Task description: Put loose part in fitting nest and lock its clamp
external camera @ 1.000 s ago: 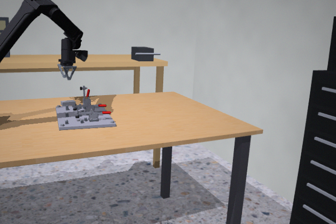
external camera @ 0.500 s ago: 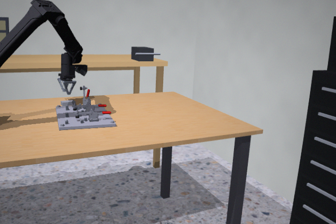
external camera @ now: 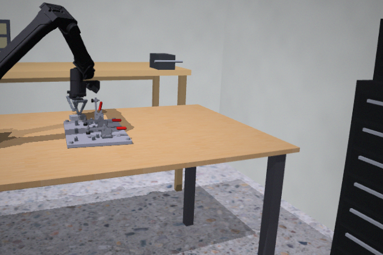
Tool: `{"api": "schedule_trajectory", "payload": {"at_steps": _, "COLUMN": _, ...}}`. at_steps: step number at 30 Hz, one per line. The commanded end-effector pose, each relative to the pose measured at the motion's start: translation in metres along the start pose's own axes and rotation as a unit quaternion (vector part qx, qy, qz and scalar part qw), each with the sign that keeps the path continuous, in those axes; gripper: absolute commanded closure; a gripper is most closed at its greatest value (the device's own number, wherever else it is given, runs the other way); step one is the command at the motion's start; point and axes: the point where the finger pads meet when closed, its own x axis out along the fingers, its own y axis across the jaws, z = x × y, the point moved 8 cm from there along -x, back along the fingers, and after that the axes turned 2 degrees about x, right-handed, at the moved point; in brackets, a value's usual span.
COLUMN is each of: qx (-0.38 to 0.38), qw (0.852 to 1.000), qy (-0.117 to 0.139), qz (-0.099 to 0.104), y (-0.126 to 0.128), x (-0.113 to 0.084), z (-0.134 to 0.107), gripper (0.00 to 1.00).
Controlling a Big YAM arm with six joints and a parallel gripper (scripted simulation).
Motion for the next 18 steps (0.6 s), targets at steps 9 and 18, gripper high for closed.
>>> {"api": "schedule_trajectory", "payload": {"at_steps": 9, "qx": 0.003, "qw": 1.0, "qy": -0.027, "qz": 0.015, "y": 0.007, "x": -0.015, "z": 0.013, "gripper": 0.08}}
{"api": "schedule_trajectory", "payload": {"at_steps": 18, "qx": 0.005, "qw": 1.0, "qy": -0.027, "qz": 0.015, "y": 0.007, "x": -0.014, "z": 0.014, "gripper": 0.08}}
